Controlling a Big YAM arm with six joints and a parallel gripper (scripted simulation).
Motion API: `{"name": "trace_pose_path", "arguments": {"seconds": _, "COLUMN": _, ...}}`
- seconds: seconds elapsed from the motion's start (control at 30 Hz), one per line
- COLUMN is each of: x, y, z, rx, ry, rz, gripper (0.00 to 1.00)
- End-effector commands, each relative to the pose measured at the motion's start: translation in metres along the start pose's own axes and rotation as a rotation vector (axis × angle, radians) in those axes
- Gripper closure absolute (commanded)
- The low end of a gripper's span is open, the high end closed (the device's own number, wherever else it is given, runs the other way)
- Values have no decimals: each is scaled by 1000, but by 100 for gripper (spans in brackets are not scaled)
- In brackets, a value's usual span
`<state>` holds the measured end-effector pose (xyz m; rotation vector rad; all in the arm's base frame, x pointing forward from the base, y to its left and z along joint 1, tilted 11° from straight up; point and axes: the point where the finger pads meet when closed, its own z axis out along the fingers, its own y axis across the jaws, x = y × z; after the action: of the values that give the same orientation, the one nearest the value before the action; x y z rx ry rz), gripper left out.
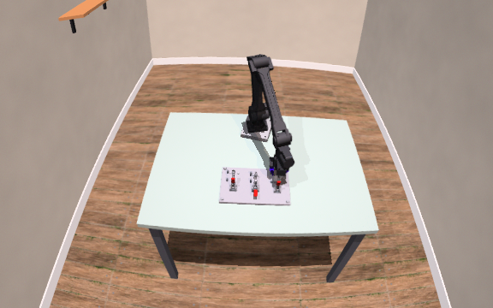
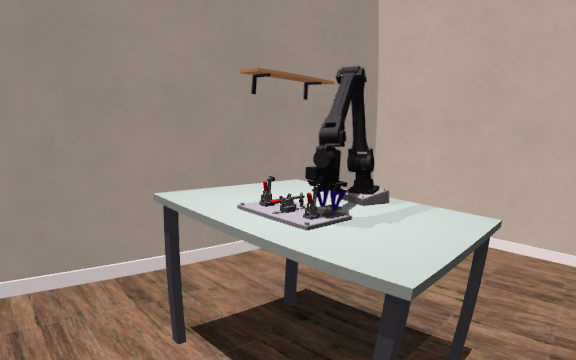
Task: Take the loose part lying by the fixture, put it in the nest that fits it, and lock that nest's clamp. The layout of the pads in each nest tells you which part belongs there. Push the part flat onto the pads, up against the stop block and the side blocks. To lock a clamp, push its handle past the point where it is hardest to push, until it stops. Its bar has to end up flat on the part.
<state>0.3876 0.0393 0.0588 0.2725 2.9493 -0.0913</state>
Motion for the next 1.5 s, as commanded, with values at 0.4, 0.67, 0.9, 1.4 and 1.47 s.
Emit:
{"name": "trace_pose_path", "arguments": {"seconds": 0.4, "x": -6, "y": -3, "z": 2, "rx": -5, "ry": -8, "rz": 5, "gripper": 100}}
{"name": "trace_pose_path", "arguments": {"seconds": 0.67, "x": -6, "y": -3, "z": 2, "rx": -5, "ry": -8, "rz": 5, "gripper": 100}}
{"name": "trace_pose_path", "arguments": {"seconds": 0.9, "x": -6, "y": -3, "z": 2, "rx": -4, "ry": -8, "rz": 4, "gripper": 100}}
{"name": "trace_pose_path", "arguments": {"seconds": 1.4, "x": -3, "y": -3, "z": 6, "rx": -2, "ry": -1, "rz": 4, "gripper": 100}}
{"name": "trace_pose_path", "arguments": {"seconds": 1.47, "x": -3, "y": -3, "z": 6, "rx": -2, "ry": -1, "rz": 4, "gripper": 100}}
